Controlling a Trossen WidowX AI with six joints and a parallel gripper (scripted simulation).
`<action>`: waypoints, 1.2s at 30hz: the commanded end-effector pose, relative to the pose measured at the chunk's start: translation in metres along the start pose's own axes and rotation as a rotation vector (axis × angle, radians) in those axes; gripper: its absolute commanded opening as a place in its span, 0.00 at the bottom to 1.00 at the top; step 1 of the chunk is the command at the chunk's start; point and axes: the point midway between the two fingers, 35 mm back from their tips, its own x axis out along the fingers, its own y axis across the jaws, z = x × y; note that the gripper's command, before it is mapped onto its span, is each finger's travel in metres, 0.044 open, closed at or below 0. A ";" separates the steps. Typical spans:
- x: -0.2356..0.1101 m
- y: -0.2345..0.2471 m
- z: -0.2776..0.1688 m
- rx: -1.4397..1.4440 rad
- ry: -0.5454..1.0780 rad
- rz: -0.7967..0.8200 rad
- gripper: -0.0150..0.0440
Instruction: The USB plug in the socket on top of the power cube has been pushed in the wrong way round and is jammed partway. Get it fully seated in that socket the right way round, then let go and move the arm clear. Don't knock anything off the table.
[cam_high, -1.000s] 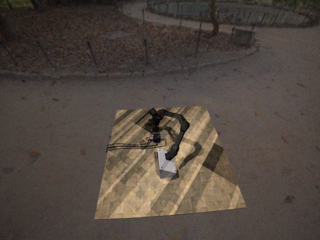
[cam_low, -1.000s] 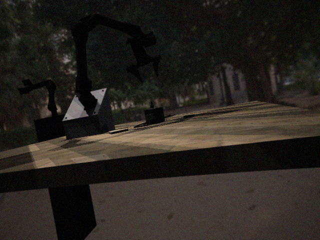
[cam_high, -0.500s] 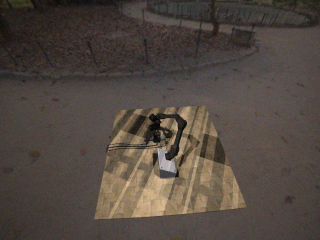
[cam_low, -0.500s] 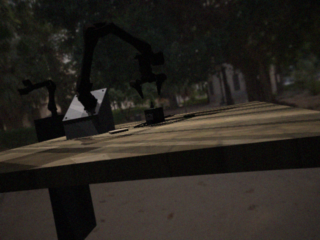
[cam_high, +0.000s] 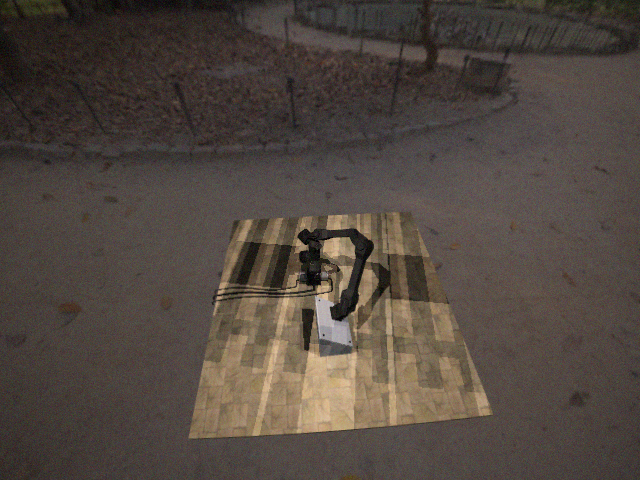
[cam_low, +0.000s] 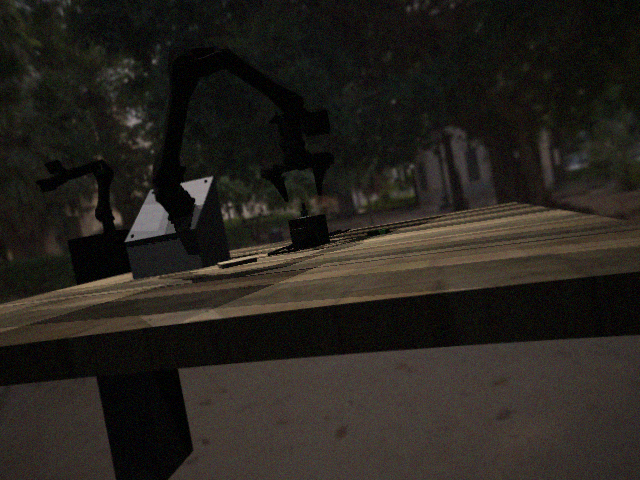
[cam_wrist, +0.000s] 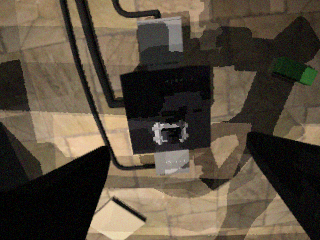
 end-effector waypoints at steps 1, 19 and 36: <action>0.007 0.002 -0.001 -0.008 0.008 0.006 1.00; 0.019 0.002 -0.001 -0.008 0.009 0.006 1.00; 0.017 0.001 -0.001 -0.001 0.004 0.005 0.29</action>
